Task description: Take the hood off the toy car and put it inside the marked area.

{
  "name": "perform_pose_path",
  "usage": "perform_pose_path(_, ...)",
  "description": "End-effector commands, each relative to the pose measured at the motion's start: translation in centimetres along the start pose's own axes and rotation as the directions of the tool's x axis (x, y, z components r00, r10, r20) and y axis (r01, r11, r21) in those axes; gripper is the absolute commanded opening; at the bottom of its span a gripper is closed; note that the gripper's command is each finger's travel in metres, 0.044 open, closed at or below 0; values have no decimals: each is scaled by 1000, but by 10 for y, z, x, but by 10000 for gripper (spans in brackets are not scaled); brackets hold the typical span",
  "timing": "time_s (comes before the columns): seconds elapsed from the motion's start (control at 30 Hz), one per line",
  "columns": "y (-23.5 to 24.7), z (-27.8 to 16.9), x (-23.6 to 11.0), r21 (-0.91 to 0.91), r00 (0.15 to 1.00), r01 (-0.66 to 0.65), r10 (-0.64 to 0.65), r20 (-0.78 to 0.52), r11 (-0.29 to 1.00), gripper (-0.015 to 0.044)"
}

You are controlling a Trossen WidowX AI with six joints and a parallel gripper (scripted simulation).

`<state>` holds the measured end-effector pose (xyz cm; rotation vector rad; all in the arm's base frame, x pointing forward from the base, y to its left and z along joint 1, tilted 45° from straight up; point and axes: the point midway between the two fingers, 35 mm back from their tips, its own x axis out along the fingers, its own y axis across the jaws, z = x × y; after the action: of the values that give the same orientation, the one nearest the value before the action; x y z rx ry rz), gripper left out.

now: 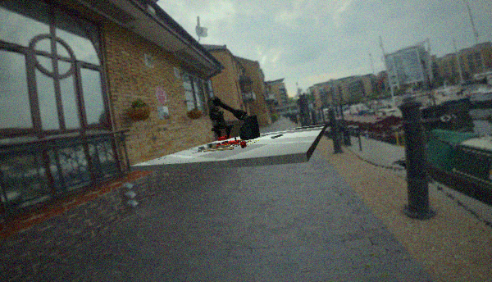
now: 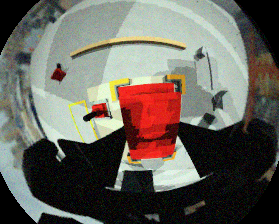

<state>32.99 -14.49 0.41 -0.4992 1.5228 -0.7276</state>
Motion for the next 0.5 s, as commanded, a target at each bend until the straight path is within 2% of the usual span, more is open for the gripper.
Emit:
perform_pose_path(0.0, -1, 5, -24, 10, 1000, -2, 1, 20, 1000, 0)
perform_pose_path(0.1, -1, 5, -39, 10, 1000, -2, 1, 20, 1000, 0)
perform_pose_path(0.23, -1, 4, -42, 10, 1000, -1, 1, 20, 1000, 0)
perform_pose_path(0.27, 2, 2, -34, -1, 1000, 1, -1, 13, 1000, 0)
perform_pose_path(0.47, 46, 3, -38, -1, 1000, -16, 16, 18, 1000, 0)
